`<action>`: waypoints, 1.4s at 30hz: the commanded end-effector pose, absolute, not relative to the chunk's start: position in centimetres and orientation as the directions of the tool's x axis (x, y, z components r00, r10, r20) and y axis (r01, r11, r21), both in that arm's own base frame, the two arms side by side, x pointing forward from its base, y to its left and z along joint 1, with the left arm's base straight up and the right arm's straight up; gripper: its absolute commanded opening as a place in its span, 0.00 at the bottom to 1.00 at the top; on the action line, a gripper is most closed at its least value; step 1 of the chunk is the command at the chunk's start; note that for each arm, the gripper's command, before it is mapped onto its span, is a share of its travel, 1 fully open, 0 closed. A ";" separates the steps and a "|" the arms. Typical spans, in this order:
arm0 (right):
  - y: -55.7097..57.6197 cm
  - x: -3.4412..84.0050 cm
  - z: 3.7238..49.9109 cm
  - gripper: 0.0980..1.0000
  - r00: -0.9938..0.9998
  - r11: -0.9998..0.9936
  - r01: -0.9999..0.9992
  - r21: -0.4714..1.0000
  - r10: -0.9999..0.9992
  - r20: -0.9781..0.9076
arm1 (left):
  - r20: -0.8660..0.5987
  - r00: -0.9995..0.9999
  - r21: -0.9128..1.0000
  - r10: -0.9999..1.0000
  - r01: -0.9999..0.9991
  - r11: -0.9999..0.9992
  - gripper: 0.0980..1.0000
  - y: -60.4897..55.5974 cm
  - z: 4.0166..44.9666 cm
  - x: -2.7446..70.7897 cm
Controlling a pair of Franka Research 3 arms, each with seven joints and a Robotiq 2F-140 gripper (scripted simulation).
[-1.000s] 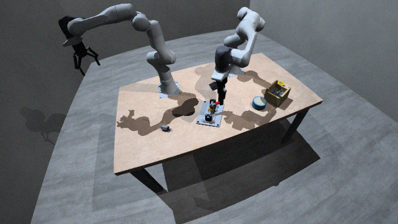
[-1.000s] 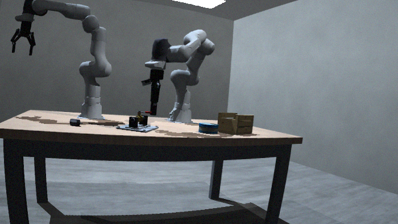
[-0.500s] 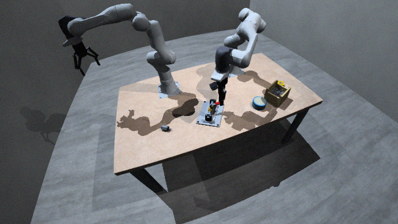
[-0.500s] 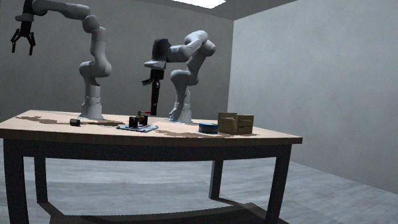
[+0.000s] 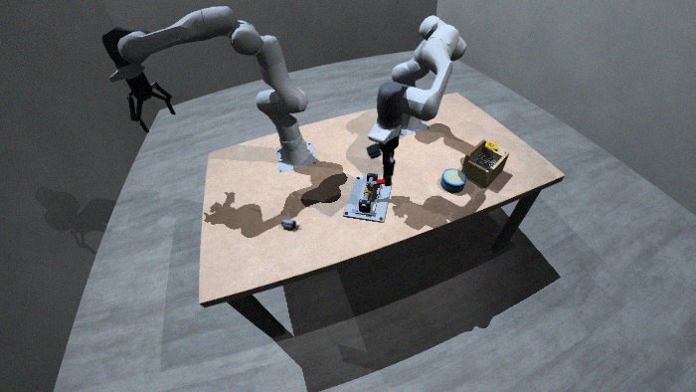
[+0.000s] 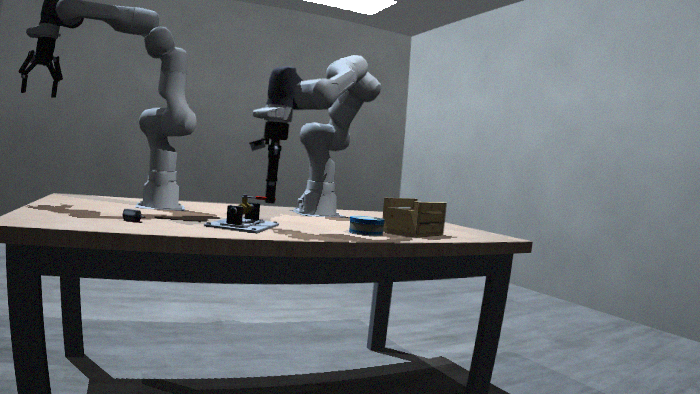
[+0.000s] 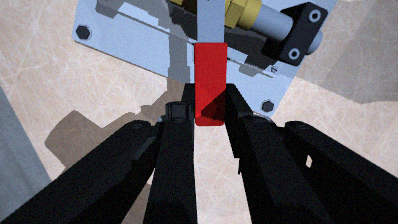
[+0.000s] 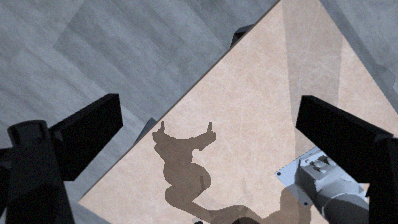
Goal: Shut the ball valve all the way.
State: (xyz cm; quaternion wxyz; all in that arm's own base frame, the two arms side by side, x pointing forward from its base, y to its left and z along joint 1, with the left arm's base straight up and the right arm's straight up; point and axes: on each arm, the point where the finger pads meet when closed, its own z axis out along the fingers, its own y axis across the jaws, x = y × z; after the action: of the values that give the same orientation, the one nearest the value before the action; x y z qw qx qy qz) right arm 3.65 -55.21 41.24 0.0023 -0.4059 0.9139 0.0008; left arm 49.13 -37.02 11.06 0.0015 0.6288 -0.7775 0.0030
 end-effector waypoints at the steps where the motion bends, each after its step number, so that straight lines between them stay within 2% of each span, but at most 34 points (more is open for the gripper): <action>1: -55.2 3.7 41.3 1.00 -0.670 0.670 -0.742 -0.001 -0.742 -0.005 | 0.000 -0.292 0.000 -0.957 -0.957 0.292 0.00 -37.0 10.9 49.1; 42: -55.2 3.7 41.3 1.00 -0.670 0.670 -0.742 -0.001 -0.742 -0.005 | 0.000 -0.485 0.000 -0.875 -0.875 0.485 0.00 -37.5 10.9 50.7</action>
State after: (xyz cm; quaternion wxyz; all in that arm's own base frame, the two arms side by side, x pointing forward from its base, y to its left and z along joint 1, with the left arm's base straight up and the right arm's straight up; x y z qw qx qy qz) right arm 3.65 -55.21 41.24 0.0023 -0.4059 0.9139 0.0008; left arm 50.70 -37.49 11.06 0.0018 0.5450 -0.8384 0.0033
